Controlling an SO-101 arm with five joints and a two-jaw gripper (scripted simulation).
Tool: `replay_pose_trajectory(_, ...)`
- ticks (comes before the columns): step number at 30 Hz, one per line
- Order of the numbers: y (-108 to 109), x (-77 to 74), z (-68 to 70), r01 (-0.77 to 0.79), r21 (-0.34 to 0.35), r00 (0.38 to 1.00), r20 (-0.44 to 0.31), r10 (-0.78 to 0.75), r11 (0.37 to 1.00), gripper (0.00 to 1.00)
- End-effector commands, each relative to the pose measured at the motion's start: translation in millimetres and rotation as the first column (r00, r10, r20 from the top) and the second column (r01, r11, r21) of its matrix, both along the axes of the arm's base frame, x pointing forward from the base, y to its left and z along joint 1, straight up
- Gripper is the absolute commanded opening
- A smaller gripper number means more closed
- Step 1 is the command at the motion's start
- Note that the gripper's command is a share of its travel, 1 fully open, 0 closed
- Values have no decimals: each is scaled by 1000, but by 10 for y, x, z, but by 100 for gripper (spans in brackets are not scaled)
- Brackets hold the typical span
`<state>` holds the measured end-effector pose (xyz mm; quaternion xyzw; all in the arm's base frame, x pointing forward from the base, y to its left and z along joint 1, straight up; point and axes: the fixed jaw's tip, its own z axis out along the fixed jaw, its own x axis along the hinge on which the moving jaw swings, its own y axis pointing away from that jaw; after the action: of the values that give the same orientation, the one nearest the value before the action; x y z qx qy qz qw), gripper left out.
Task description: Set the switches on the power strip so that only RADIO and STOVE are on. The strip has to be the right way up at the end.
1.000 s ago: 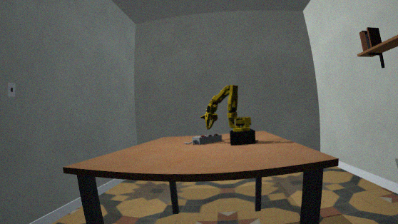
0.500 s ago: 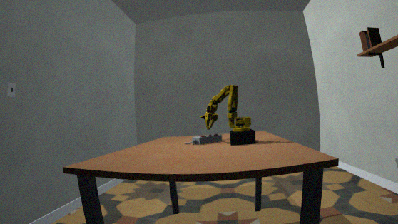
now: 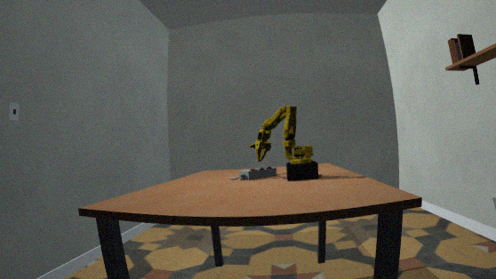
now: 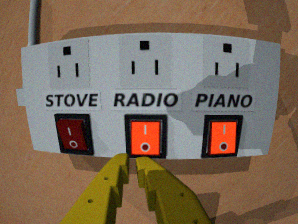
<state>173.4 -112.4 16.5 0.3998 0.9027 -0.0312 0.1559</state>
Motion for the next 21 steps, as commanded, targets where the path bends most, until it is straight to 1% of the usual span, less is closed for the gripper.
replay_pose_trajectory(1,31,11,-9,-45,0,999,-15,45,999,0)
replay_pose_trajectory(10,52,7,-13,-121,-14,992,-32,121,993,0)
replay_pose_trajectory(16,78,1,-17,-213,-29,976,-54,211,977,0)
replay_pose_trajectory(21,103,-6,-21,-308,-42,949,-78,304,950,0)
